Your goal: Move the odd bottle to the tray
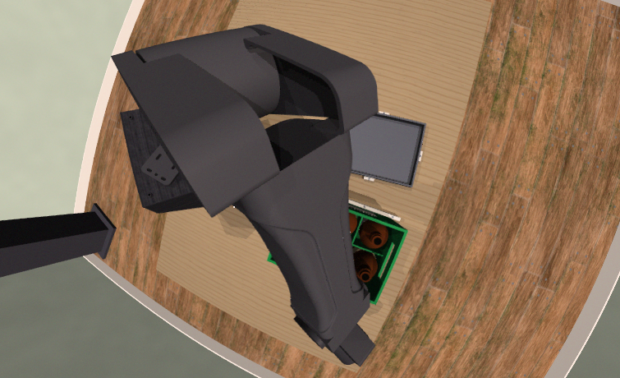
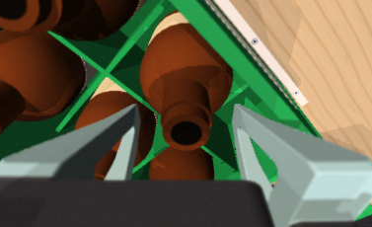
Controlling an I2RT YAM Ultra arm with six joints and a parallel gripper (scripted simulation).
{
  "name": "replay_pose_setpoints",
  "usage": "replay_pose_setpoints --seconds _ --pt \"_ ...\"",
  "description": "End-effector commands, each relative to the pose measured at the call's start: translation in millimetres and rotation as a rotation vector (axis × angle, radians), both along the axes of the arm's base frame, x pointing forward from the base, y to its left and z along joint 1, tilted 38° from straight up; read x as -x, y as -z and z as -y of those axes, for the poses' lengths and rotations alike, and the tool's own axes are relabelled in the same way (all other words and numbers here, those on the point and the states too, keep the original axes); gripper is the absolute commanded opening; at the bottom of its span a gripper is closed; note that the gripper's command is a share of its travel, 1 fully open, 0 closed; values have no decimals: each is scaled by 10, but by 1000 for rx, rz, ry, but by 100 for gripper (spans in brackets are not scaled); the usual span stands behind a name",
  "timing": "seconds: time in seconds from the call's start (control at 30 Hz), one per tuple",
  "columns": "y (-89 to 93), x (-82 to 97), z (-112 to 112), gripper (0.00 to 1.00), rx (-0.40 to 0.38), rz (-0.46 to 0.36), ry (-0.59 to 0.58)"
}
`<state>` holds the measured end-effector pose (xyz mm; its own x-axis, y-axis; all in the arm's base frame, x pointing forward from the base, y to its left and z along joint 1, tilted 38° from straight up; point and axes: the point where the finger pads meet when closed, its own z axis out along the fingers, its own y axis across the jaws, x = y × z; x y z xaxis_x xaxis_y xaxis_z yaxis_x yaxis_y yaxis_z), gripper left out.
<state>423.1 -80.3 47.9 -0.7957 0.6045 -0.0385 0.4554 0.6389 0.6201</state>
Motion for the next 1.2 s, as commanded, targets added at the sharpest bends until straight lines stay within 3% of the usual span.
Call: replay_pose_setpoints --seconds 0.0,0.33,0.47,0.77,1.17 --pt "55 28 53 61 -7 -11 18" --pt "24 32 66 61 -6 -10 19" --pt "-178 -24 112 61 14 33 13" --pt "-294 36 173 61 12 35 13" --pt "-592 204 349 61 14 35 13"
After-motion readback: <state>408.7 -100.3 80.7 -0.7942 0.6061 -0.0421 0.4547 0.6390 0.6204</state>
